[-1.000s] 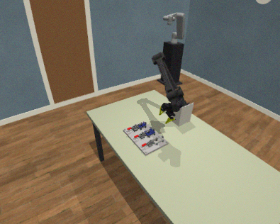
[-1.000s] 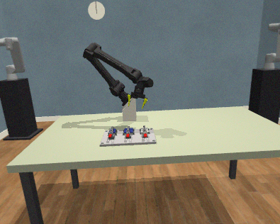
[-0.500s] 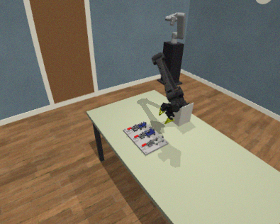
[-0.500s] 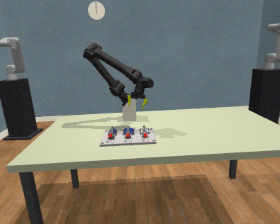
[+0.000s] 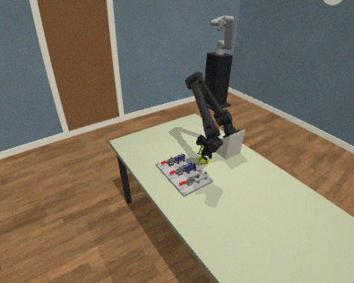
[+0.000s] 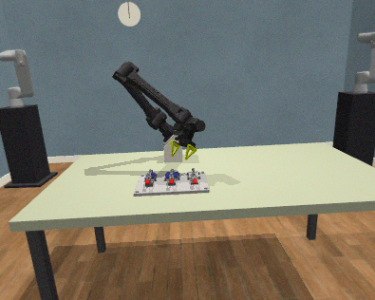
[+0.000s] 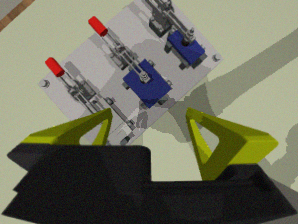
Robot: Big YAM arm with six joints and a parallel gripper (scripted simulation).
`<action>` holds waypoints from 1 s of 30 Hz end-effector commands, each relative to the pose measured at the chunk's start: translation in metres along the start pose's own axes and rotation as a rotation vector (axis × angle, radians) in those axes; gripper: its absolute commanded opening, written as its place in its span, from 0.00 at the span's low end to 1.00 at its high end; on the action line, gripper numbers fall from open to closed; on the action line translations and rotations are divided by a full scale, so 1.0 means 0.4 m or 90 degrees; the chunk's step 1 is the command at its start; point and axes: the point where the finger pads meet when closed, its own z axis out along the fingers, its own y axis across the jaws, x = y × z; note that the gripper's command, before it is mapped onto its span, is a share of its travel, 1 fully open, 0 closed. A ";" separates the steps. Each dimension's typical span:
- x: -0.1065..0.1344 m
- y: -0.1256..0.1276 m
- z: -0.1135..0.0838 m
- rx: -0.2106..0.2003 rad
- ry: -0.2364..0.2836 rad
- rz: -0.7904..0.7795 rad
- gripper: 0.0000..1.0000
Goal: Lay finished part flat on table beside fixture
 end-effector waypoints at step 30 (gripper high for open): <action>-0.008 0.022 0.001 0.003 -0.002 0.042 1.00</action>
